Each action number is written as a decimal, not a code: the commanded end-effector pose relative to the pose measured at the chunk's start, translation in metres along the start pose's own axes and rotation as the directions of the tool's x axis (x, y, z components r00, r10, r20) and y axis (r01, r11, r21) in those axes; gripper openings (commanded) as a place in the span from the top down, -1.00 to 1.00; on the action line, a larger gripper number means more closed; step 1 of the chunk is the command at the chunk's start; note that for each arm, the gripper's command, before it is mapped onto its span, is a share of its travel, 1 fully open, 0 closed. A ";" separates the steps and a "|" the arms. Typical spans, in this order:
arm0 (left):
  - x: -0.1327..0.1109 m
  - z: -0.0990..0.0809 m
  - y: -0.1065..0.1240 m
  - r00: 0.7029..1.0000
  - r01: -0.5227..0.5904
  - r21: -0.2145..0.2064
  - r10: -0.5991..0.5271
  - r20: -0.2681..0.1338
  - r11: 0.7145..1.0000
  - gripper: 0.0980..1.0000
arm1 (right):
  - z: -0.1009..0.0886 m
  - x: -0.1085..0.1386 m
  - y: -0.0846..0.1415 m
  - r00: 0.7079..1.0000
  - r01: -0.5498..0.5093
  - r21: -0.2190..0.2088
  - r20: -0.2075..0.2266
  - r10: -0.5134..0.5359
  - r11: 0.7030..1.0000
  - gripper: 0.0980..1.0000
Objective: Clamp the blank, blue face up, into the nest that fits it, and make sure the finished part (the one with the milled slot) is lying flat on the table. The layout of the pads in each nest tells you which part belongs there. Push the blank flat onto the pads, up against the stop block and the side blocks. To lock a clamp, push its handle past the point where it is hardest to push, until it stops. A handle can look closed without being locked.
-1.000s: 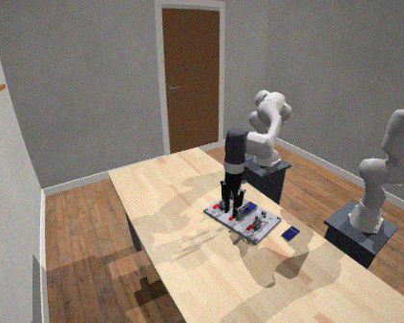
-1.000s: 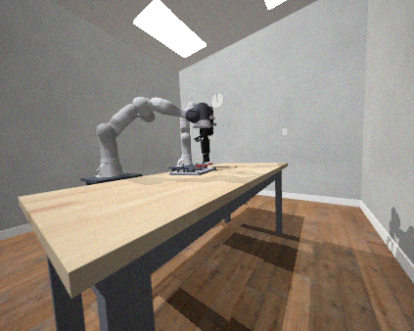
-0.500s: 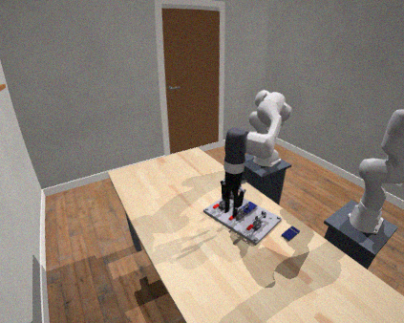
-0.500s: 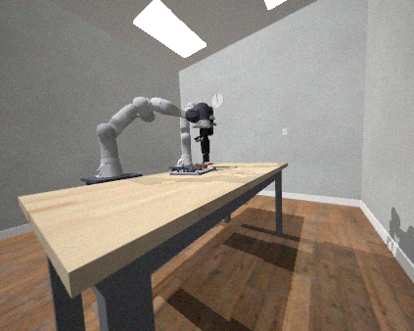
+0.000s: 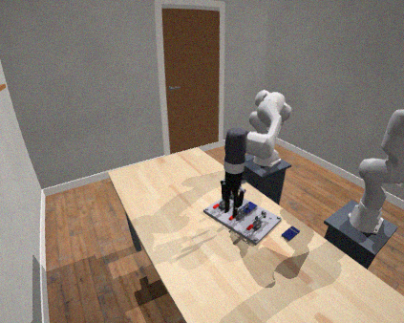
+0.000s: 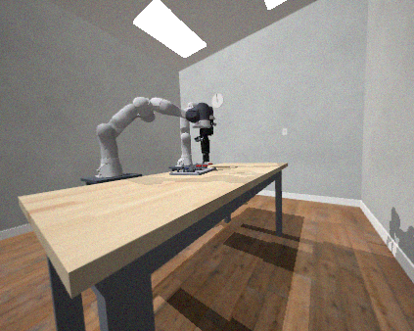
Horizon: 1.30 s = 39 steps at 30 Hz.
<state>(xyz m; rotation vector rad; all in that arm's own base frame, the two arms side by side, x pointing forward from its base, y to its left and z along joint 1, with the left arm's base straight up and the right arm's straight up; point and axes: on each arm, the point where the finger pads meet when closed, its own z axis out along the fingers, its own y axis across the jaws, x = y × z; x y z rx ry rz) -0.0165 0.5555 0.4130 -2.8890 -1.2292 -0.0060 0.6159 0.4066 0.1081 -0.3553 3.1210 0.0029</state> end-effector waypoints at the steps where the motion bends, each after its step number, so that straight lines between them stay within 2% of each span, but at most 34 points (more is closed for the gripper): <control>1: 0.000 0.000 0.000 1.000 0.000 0.000 0.000 0.000 1.000 -1.00 | -0.001 0.000 0.001 1.000 -0.002 0.002 -0.001 0.002 1.000 0.44; 16: 0.000 0.000 0.000 1.000 0.000 0.000 0.000 0.000 1.000 -1.00 | -0.007 0.000 0.001 1.000 -0.002 0.002 -0.001 0.002 1.000 0.44; 39: 0.000 0.000 0.000 1.000 0.000 0.000 0.000 0.000 1.000 -1.00 | -0.049 0.000 0.001 1.000 -0.002 0.002 -0.001 0.002 1.000 0.44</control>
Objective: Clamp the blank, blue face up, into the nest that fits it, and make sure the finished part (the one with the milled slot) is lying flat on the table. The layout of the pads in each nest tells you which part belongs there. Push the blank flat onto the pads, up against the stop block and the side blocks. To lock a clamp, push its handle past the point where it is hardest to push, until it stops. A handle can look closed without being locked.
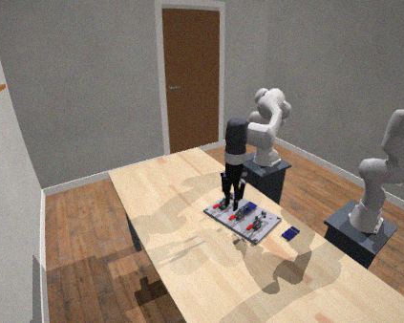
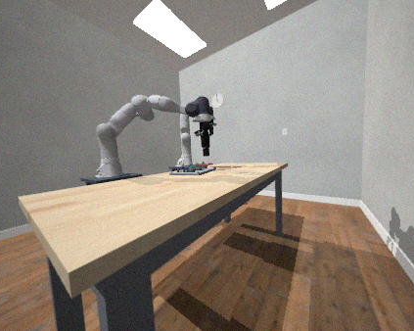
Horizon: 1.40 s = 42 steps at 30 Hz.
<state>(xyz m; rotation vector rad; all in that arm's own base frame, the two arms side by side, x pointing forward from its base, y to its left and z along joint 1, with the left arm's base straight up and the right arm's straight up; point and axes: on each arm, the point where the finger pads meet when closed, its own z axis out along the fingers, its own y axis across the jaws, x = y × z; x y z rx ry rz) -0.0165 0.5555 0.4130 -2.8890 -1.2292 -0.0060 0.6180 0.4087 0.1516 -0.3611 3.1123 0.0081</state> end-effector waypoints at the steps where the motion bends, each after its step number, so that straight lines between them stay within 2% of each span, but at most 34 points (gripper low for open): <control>1: 0.000 0.000 0.000 1.000 0.000 0.000 0.000 0.000 1.000 -1.00 | -0.007 0.003 -0.001 1.000 -0.006 0.004 -0.009 0.006 1.000 0.44; 16: 0.000 0.000 0.000 1.000 0.000 0.000 0.000 0.000 1.000 -1.00 | -0.024 0.003 -0.001 1.000 -0.006 0.004 -0.009 0.006 1.000 0.44; 30: 0.000 0.000 0.000 1.000 0.000 0.000 0.000 0.000 1.000 -1.00 | -0.028 0.003 -0.001 1.000 -0.006 0.004 -0.009 0.006 1.000 0.44; 31: 0.000 0.000 0.000 1.000 0.000 0.000 0.000 0.000 1.000 -1.00 | -0.028 0.003 -0.001 1.000 -0.006 0.004 -0.009 0.006 1.000 -1.00; 42: 0.000 0.000 0.000 1.000 0.000 0.000 0.000 0.000 1.000 -1.00 | -0.028 0.003 -0.001 1.000 -0.006 0.004 -0.009 0.006 1.000 -1.00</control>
